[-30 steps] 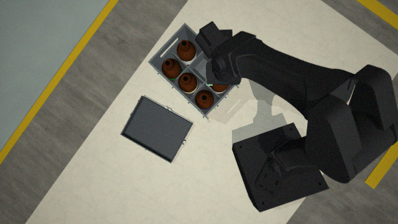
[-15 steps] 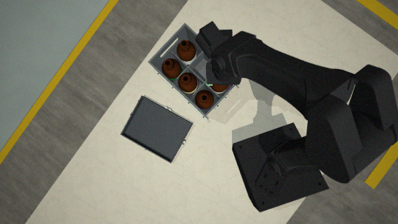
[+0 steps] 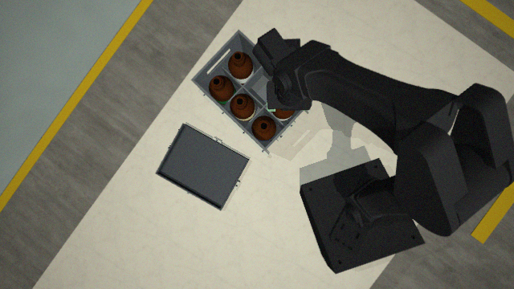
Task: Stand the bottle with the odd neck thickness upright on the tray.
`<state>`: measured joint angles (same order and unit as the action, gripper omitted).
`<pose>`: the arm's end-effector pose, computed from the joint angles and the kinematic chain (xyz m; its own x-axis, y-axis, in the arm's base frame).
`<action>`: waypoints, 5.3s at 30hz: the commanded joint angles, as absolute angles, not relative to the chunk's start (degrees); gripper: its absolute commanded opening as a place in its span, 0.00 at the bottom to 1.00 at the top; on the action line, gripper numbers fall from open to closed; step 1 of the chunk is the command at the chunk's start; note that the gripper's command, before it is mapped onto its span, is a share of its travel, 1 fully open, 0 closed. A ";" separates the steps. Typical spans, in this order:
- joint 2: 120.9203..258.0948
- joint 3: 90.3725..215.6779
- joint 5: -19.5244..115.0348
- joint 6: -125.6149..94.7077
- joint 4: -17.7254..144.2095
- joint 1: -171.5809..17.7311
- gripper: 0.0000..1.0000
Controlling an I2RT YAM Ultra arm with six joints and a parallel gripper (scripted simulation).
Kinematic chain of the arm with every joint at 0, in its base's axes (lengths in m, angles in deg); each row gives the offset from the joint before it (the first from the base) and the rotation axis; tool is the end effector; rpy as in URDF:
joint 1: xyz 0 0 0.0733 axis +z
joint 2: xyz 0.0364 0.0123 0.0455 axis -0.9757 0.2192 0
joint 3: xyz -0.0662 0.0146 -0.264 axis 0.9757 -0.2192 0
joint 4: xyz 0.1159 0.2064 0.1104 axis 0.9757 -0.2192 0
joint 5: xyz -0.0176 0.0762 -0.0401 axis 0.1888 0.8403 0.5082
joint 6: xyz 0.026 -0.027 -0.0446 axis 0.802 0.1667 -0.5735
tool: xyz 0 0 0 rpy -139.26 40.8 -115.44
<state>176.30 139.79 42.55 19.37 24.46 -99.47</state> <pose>0.2643 -0.1109 0.2297 -0.5033 0.8043 -0.3157 0.8256 0.5555 0.0991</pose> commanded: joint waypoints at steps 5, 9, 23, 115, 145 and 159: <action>173.47 142.64 42.08 19.86 22.07 -98.71 0.61; 172.38 143.89 42.02 20.08 19.72 -98.50 0.61; 169.56 149.69 41.70 20.92 11.04 -97.60 0.61; 169.70 149.82 35.31 41.11 7.89 -76.66 0.00; 169.75 149.85 35.22 40.99 7.87 -76.65 0.61; 169.81 149.82 35.22 40.96 8.10 -76.69 0.61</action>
<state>170.59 147.59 36.08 40.70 7.61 -77.39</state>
